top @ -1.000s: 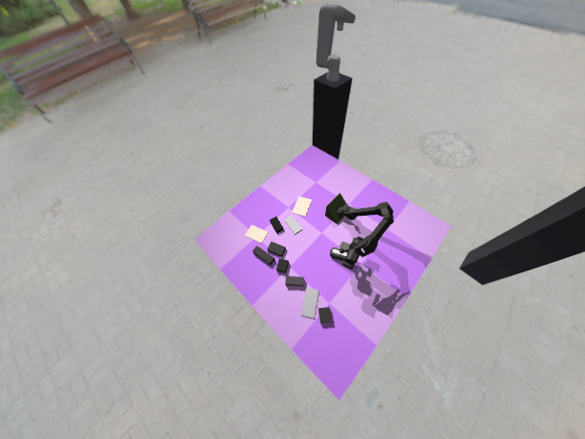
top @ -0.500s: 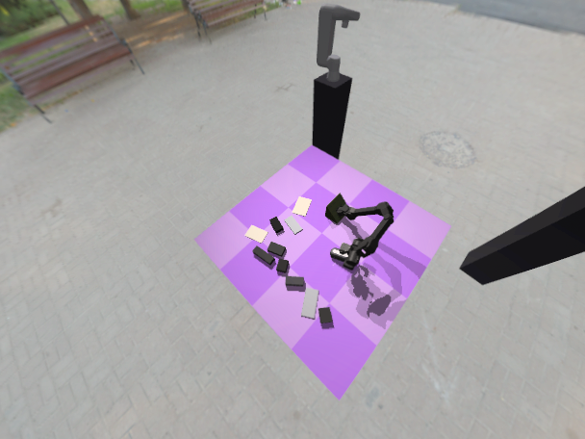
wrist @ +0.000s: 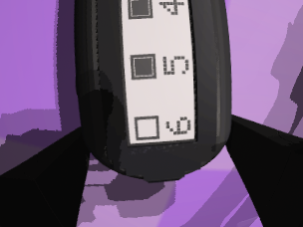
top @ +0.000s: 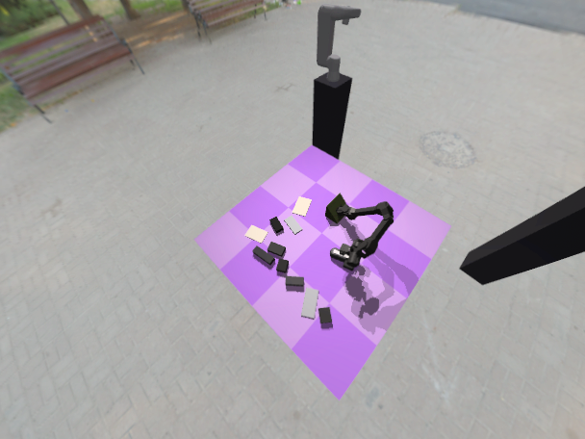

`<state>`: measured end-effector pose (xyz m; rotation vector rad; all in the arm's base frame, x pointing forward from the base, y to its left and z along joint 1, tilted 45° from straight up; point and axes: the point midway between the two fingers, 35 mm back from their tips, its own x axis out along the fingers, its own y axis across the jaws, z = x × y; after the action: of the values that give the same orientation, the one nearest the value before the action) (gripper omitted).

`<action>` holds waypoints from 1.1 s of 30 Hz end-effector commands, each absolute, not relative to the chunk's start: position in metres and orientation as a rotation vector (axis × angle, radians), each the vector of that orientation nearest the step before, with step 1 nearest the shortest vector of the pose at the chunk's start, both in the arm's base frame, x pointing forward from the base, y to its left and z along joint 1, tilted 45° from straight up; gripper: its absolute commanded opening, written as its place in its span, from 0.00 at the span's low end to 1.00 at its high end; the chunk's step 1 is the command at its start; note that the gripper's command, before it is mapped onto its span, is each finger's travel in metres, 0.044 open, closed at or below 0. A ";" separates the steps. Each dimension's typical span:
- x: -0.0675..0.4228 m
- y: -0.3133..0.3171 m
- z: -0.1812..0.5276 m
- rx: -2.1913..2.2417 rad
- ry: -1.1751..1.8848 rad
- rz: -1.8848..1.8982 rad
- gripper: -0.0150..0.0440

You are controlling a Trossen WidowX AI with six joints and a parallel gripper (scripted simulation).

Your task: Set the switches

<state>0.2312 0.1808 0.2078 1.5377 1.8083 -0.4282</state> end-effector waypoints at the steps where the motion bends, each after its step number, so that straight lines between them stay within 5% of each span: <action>1: 0.231 0.181 0.204 1.539 1.803 -0.444 0.83; 33: 0.230 0.198 0.186 1.540 1.803 -0.443 0.83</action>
<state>0.2297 0.1989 0.1902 1.5383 1.8099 -0.4284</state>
